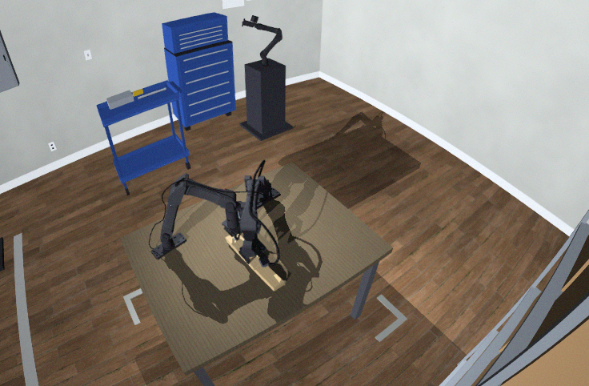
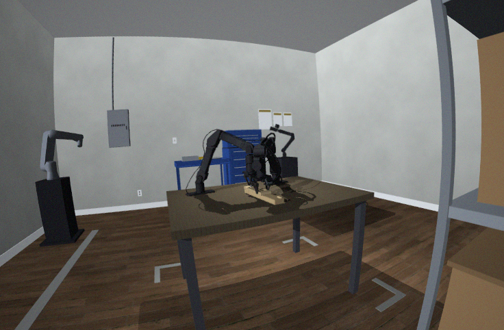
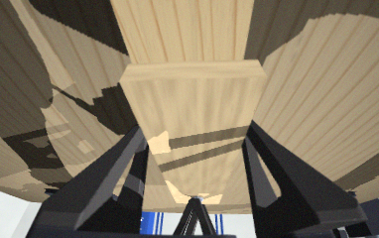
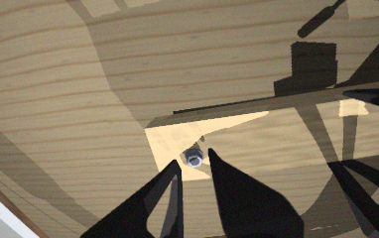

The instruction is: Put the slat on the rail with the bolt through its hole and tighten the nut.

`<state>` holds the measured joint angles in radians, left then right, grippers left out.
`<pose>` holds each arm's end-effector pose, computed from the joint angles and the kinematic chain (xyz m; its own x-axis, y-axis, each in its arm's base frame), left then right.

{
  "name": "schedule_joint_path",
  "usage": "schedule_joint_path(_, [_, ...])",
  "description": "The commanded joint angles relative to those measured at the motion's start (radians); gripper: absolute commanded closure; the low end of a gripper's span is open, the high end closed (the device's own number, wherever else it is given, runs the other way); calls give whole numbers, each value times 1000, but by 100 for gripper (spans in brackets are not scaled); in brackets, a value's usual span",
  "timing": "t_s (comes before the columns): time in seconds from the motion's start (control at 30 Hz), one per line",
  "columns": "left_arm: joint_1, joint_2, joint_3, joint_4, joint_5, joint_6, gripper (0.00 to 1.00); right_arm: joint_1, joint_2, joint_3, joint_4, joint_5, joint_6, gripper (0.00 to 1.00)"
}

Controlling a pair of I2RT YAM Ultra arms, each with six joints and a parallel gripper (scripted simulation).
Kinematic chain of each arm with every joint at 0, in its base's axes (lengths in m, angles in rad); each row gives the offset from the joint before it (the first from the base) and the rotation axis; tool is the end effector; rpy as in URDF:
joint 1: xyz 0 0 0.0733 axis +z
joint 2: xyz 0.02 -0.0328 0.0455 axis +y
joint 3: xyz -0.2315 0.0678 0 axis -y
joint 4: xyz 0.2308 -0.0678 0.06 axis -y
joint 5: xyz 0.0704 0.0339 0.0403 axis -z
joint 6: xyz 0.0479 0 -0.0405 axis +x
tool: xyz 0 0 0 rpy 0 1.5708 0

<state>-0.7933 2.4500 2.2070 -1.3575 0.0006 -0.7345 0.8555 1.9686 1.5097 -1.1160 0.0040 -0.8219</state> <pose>0.3045 -0.3079 0.1509 -0.9980 0.0585 0.0224 0.0590 0.9981 0.0195 0.2239 0.2591 0.1655 0.1064 -0.9943 0.0057 -0.9943 -0.1064 0.0003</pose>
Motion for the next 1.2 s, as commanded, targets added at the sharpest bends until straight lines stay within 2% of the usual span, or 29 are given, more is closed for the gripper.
schedule_joint_path(0.0, [0,-9,7,-1,0,0,28,4,-14,16,-12,9,-250,66])
schedule_joint_path(0.1, [0,-9,7,-1,0,0,28,4,-14,15,-11,9,-297,66])
schedule_joint_path(0.13, [0,-9,7,-1,0,0,28,4,-15,14,-10,8,-414,66])
schedule_joint_path(0.2, [0,-9,7,-1,0,0,28,1,-14,15,-11,2,-429,66])
schedule_joint_path(1.17, [0,-9,7,-1,0,0,28,-2,-12,18,-14,-4,-444,66])
